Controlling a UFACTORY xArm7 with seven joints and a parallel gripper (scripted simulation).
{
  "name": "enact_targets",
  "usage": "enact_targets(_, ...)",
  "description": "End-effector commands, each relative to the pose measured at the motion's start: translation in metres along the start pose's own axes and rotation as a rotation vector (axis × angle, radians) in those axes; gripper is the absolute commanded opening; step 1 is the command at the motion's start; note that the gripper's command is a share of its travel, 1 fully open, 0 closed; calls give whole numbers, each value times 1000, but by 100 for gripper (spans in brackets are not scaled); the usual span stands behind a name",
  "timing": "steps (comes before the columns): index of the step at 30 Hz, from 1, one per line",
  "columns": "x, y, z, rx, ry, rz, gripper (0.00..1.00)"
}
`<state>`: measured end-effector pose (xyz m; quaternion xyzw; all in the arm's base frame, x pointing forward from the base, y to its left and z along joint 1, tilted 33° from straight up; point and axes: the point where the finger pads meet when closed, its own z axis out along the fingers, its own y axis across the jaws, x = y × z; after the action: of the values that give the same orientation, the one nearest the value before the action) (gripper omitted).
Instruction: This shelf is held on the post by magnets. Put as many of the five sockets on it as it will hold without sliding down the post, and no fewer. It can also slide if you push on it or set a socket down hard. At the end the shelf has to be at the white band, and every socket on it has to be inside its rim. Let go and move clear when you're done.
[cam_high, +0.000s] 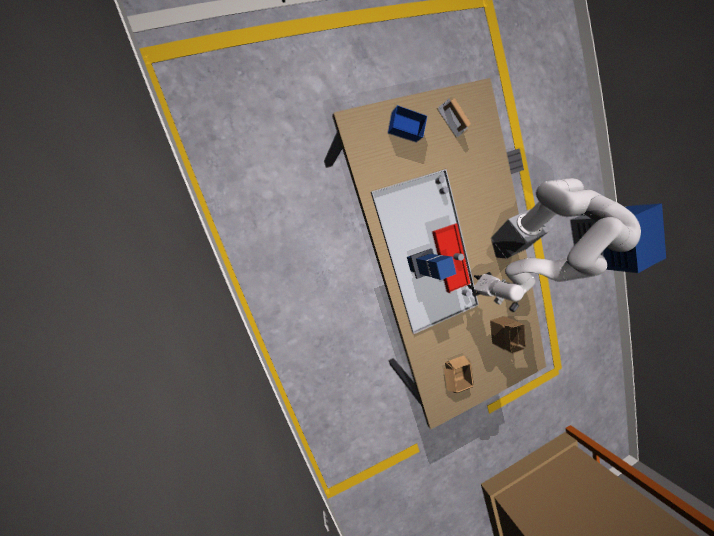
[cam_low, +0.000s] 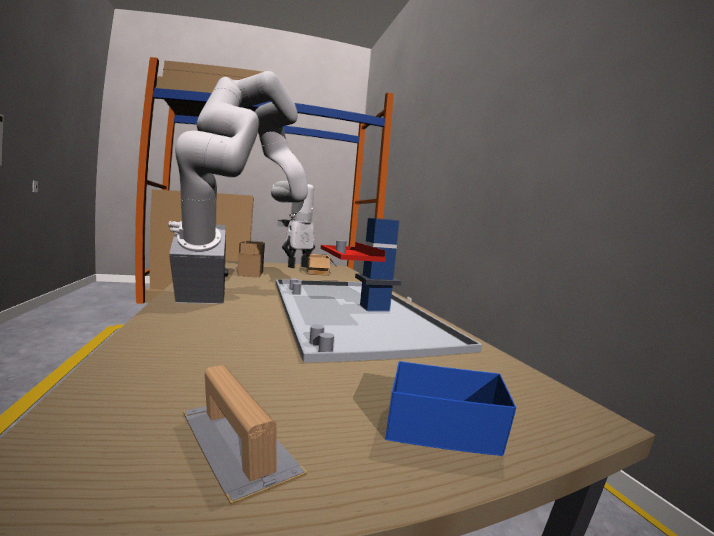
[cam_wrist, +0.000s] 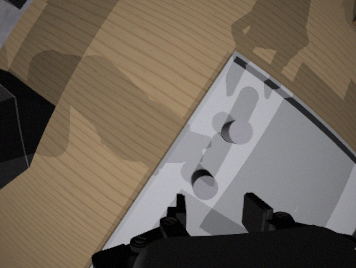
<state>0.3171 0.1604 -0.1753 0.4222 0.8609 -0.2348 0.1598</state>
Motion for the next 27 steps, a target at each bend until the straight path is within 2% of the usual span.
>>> enact_targets(1,0,2,-1,-3,1,0,61)
enact_targets(17,1,2,28,-4,1,0,61)
enact_targets(27,1,2,29,-3,1,0,61)
